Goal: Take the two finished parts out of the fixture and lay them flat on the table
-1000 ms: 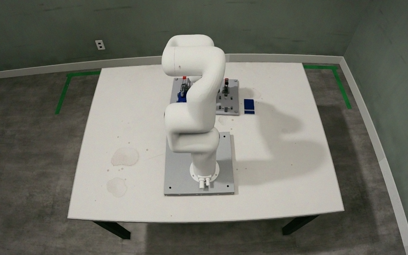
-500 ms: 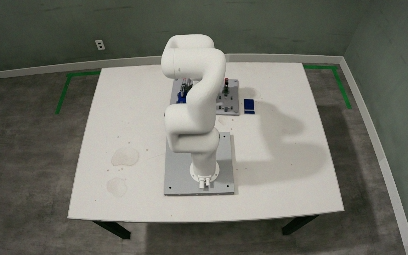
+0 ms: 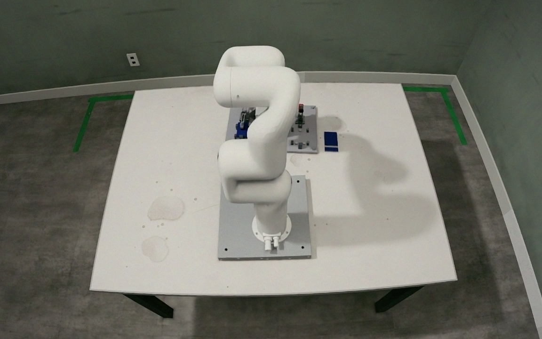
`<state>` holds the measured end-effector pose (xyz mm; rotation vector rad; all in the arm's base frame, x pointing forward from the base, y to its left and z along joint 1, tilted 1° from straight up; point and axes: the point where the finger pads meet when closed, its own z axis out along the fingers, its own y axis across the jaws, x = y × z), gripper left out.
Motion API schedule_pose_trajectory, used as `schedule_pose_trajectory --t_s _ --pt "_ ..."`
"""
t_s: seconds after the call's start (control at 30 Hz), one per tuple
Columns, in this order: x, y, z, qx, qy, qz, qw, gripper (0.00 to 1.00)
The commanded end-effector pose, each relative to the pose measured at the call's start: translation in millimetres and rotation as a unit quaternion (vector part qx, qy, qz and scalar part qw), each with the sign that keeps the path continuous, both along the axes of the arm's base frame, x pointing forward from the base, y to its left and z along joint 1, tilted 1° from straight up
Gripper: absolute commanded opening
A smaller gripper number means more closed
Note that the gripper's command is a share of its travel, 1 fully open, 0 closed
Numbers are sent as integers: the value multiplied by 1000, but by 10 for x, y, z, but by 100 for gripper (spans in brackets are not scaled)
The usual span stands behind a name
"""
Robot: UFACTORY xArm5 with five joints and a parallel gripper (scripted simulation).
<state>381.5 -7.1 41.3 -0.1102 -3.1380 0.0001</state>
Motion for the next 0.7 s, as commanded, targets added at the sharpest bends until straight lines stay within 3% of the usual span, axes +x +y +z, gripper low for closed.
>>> schedule_pose_trajectory --t_s 0.0,0.67 --pt "13 0 32 0 -2 0 1000 0" --pt "12 -1 72 0 -2 0 1000 0"
